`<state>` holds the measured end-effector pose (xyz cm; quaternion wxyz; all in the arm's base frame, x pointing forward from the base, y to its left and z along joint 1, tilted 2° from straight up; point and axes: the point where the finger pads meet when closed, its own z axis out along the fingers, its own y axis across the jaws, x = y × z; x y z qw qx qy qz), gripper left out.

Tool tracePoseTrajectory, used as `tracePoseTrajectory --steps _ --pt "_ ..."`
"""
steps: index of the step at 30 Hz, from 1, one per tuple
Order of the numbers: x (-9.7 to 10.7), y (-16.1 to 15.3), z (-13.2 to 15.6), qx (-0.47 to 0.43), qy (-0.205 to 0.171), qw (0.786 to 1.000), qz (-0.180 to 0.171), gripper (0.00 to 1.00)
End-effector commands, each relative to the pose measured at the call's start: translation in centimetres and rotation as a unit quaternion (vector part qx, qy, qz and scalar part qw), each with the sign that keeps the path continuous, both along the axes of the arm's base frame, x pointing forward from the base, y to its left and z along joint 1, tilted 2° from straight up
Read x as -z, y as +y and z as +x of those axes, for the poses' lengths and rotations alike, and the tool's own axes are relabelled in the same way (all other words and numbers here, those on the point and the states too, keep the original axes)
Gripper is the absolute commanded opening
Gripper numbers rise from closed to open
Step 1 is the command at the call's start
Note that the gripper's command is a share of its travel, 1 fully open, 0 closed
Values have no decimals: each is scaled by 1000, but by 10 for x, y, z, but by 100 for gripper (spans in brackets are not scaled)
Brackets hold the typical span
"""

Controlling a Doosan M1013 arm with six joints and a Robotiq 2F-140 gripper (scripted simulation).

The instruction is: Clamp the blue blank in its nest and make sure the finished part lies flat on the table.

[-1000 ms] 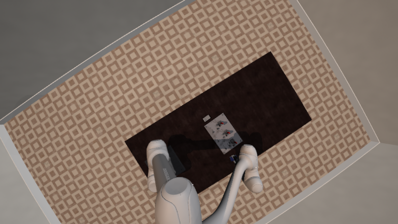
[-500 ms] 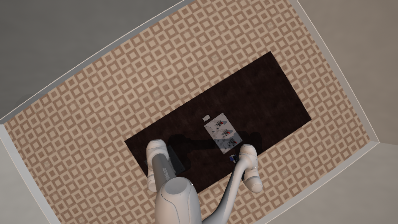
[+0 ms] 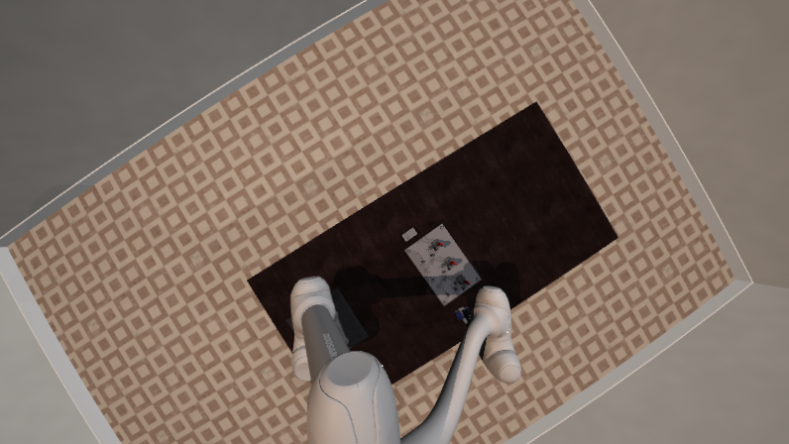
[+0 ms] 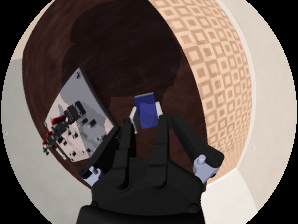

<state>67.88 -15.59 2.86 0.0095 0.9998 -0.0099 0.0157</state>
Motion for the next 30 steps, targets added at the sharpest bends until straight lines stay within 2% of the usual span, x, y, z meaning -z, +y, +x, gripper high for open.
tracePoseTrajectory --steps 1,13,22,24,30 --pt "0 0 0 0 0 1000 0 0" --pt "-10 0 0 0 0 1000 0 0" --pt "-44 1 -1 0 0 1000 0 0" --pt "-44 1 -1 0 0 1000 0 0" --pt "-74 1 -2 0 0 1000 0 0"
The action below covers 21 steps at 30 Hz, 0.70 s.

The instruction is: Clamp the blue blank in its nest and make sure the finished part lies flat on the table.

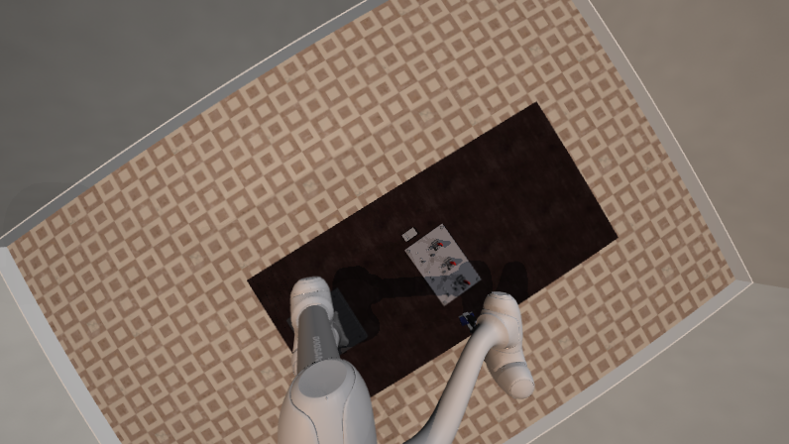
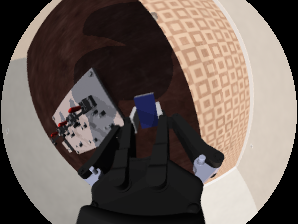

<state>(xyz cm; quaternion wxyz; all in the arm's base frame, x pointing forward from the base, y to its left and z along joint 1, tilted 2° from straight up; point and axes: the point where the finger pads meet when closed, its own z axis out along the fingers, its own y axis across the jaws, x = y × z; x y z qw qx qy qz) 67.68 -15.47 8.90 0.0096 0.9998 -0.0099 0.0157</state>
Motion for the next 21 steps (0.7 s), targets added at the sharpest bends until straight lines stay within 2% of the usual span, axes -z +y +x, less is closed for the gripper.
tracePoseTrajectory --steps 1,9,21 --pt "-18 0 -1 0 0 1000 0 0" --pt "-49 1 -2 0 0 1000 0 0" --pt "-59 1 -2 0 0 1000 0 0"
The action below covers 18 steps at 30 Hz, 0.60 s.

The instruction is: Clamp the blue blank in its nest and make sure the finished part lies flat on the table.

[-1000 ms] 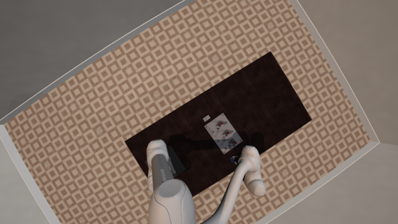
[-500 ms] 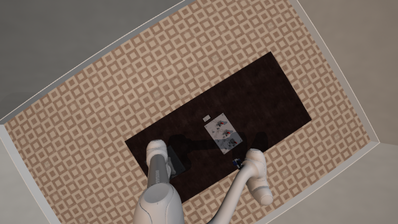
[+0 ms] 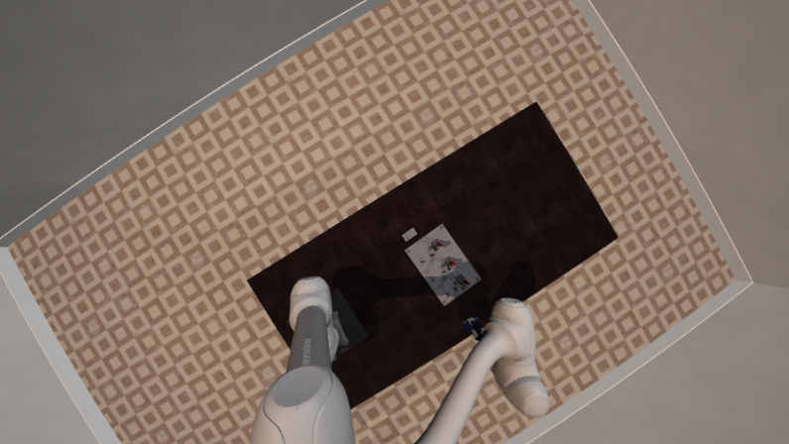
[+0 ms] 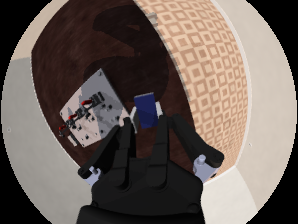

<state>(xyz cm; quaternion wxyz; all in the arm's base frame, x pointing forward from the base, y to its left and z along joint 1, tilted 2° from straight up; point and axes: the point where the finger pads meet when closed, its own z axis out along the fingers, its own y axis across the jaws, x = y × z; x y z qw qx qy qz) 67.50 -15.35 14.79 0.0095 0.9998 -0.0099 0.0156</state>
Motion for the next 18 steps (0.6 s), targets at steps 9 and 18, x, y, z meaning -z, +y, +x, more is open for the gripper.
tracePoseTrajectory --steps 9,18 --pt "-1 0 0 0 0 1000 0 0" --pt "-1 0 0 -33 1 999 -1 0"
